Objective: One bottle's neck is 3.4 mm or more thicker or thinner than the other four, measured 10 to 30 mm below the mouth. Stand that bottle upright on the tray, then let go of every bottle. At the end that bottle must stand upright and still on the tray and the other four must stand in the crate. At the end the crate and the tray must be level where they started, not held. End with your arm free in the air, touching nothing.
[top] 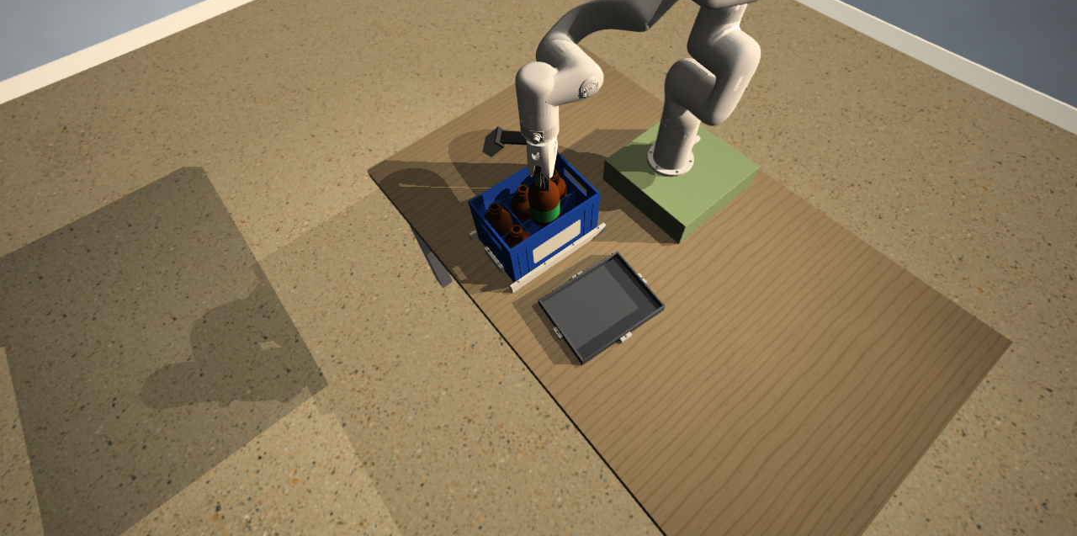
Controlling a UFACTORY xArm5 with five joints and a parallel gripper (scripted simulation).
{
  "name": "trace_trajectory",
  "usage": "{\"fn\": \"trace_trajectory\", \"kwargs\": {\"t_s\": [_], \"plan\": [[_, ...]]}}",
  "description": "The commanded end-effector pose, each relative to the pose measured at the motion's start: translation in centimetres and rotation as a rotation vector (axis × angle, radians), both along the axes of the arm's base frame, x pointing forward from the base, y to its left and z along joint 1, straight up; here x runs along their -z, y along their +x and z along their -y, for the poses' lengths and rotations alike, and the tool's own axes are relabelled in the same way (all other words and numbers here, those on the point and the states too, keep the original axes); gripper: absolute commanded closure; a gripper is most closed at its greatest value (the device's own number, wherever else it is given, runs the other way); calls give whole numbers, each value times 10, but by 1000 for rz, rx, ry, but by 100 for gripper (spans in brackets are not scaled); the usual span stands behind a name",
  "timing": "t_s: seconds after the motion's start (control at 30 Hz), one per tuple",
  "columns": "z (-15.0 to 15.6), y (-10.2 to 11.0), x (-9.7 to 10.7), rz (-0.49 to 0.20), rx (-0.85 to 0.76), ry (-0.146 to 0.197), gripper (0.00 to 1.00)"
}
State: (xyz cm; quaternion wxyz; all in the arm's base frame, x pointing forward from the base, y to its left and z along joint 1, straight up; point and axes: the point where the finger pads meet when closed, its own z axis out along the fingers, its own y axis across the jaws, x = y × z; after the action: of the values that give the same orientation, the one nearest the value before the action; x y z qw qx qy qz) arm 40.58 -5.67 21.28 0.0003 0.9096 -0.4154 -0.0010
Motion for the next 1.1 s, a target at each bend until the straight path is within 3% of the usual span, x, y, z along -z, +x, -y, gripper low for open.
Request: {"fn": "trace_trajectory", "kwargs": {"t_s": [0.0, 1.07], "plan": [[0, 1, -6, 4, 0, -1, 100], [0, 1, -21, 4, 0, -1, 100]]}}
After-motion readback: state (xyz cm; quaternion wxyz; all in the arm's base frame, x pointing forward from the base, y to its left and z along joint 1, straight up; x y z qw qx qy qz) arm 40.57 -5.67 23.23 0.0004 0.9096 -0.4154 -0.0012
